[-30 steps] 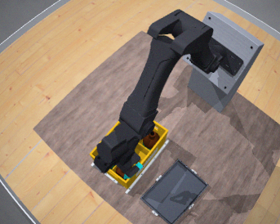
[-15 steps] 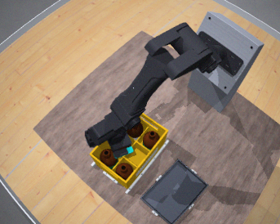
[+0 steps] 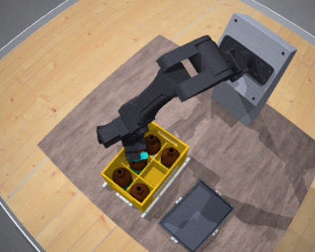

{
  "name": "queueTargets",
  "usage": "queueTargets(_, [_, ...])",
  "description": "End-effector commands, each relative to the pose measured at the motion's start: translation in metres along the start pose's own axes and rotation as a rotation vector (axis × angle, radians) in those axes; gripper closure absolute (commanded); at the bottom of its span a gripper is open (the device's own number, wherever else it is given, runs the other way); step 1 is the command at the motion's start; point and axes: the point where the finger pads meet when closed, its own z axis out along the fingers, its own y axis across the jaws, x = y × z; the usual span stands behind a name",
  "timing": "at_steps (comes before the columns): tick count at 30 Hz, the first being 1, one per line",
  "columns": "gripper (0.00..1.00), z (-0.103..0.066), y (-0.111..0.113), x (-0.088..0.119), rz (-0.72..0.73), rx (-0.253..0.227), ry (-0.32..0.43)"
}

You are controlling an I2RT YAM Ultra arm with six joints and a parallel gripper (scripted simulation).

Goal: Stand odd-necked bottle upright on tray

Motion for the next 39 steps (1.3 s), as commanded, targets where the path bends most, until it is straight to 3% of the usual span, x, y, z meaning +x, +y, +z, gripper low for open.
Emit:
queueTargets(1, [0.0, -0.016, 0.0095, -0.0151, 0.028, -0.029, -0.026])
queueTargets(14, [0.0, -0.0161, 0.0096, -0.0152, 0.028, -0.029, -0.026])
queueTargets(15, [1.0, -0.0161, 0.0078, -0.016, 0.026, -0.019, -0.031])
queueTargets(39, [1.0, -0.0161, 0.008, -0.0159, 0.025, -0.02, -0.031])
